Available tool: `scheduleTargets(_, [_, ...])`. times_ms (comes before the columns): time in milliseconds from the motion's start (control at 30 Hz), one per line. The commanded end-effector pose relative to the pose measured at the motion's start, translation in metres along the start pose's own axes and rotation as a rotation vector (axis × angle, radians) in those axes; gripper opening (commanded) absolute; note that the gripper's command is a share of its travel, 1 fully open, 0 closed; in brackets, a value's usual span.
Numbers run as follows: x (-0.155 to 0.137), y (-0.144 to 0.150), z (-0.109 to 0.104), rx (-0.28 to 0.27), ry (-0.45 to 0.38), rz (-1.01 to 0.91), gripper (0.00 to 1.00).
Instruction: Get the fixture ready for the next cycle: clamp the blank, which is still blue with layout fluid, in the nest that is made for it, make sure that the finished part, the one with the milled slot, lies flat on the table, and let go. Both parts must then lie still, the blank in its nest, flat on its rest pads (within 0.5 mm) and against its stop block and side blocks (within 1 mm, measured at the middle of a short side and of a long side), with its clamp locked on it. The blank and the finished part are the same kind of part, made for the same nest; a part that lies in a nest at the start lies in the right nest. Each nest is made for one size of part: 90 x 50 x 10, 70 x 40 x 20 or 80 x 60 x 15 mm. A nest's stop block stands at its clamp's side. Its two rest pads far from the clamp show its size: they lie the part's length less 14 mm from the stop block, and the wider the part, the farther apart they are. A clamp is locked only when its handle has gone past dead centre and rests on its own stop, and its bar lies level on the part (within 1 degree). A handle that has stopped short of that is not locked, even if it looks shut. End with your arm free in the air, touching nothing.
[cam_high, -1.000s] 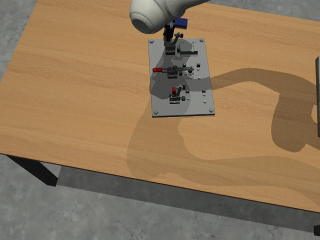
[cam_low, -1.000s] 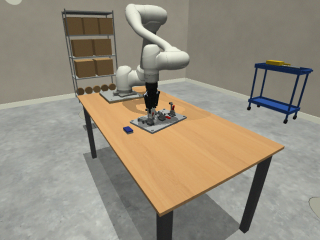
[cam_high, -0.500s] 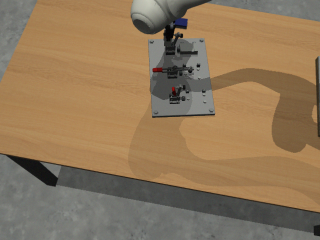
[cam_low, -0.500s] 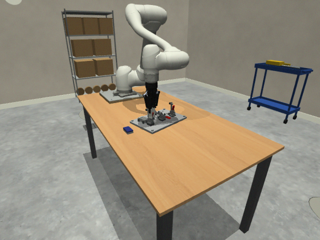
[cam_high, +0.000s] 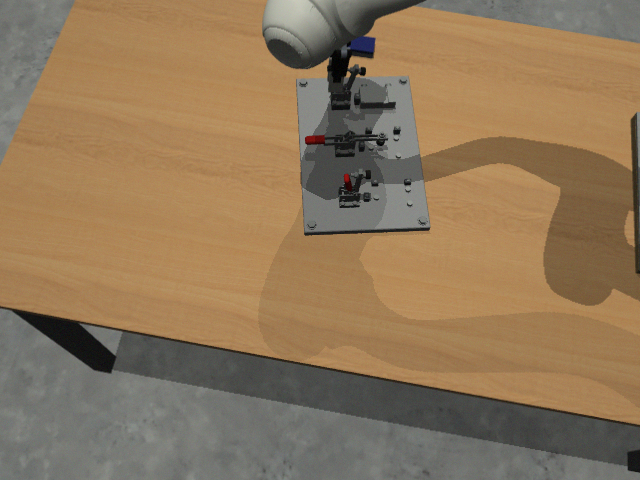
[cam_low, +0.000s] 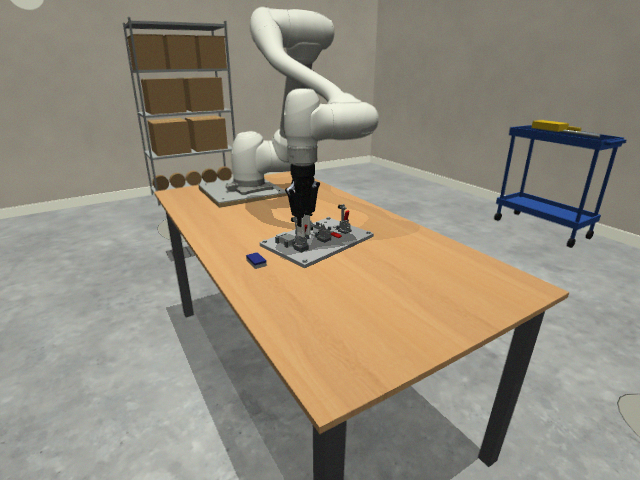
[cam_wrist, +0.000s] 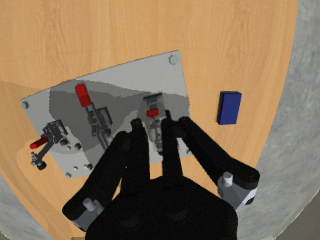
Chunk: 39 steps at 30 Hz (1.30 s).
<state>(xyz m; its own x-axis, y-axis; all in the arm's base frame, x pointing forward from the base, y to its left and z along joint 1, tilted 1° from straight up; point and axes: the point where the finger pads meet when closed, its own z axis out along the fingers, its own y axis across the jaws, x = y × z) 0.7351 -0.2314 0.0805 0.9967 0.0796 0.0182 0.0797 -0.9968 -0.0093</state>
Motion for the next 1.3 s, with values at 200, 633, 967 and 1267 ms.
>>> scheduleTargets(200, [-0.0109,-0.0054,0.0048,0.012,-0.012,0.004,0.0])
scheduleTargets(633, [-0.011,-0.0054,0.0048,0.012,-0.012,0.004,0.0])
scheduleTargets(967, [-0.0133,-0.0054,0.0049,0.012,-0.012,0.004,0.0])
scheduleTargets(1267, [-0.0136,-0.0054,0.0049,0.012,-0.012,0.004,0.0])
